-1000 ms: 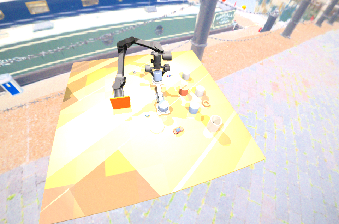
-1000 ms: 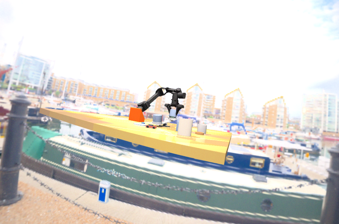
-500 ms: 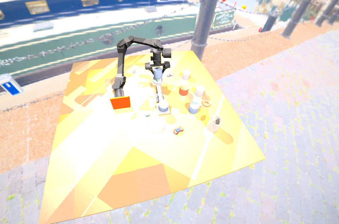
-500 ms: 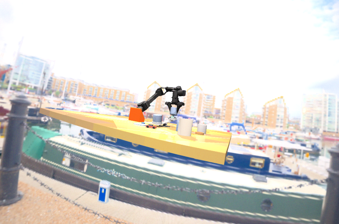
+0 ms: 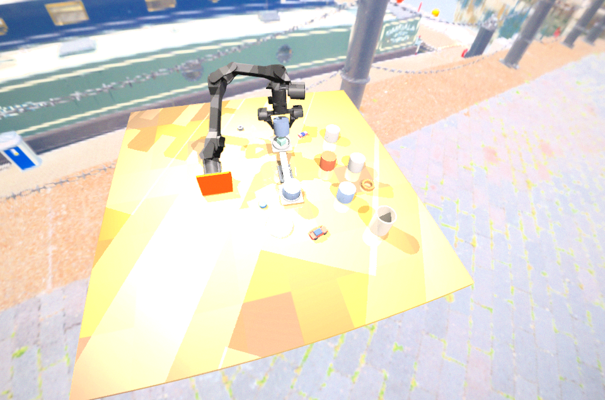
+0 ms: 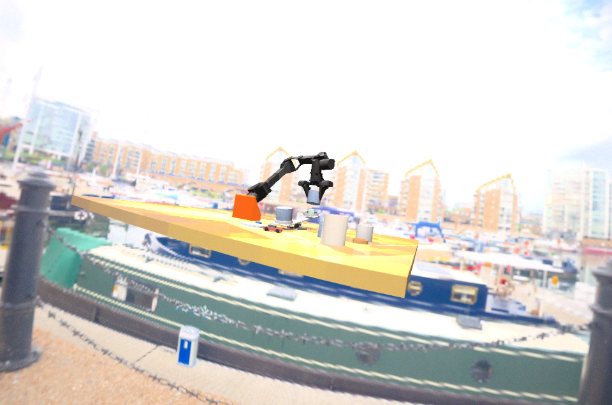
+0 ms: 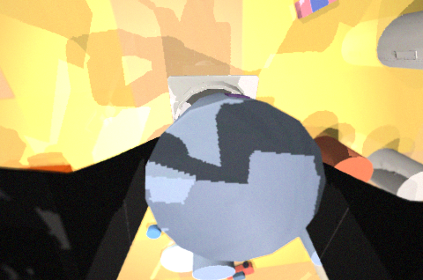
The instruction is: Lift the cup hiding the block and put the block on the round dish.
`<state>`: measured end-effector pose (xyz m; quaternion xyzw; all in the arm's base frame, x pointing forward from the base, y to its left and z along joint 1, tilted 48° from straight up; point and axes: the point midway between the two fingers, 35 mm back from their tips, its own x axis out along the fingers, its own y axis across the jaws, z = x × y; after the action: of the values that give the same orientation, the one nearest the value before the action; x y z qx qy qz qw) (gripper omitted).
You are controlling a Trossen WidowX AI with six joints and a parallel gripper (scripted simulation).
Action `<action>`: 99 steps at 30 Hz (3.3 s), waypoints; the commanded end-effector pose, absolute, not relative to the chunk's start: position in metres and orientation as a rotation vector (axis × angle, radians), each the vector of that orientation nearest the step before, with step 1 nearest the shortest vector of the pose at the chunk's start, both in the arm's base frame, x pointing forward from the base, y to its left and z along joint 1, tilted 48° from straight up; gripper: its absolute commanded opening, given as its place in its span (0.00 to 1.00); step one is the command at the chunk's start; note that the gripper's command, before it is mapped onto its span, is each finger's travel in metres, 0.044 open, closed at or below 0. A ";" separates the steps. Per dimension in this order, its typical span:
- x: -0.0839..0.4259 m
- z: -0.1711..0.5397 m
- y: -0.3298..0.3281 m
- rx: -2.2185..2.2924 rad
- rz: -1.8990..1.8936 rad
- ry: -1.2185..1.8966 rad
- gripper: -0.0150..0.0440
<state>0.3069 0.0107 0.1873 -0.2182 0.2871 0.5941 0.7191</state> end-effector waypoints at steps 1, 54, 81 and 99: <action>0.307 0.193 0.005 -0.490 1.303 0.633 0.25; 0.302 0.201 -0.003 -0.471 1.294 0.641 0.25; 0.281 0.206 0.049 -0.500 1.330 0.639 0.25; 0.231 0.208 0.119 -0.530 1.400 0.602 0.25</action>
<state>0.2422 0.1075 0.2092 -0.2372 0.2749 0.6200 0.6955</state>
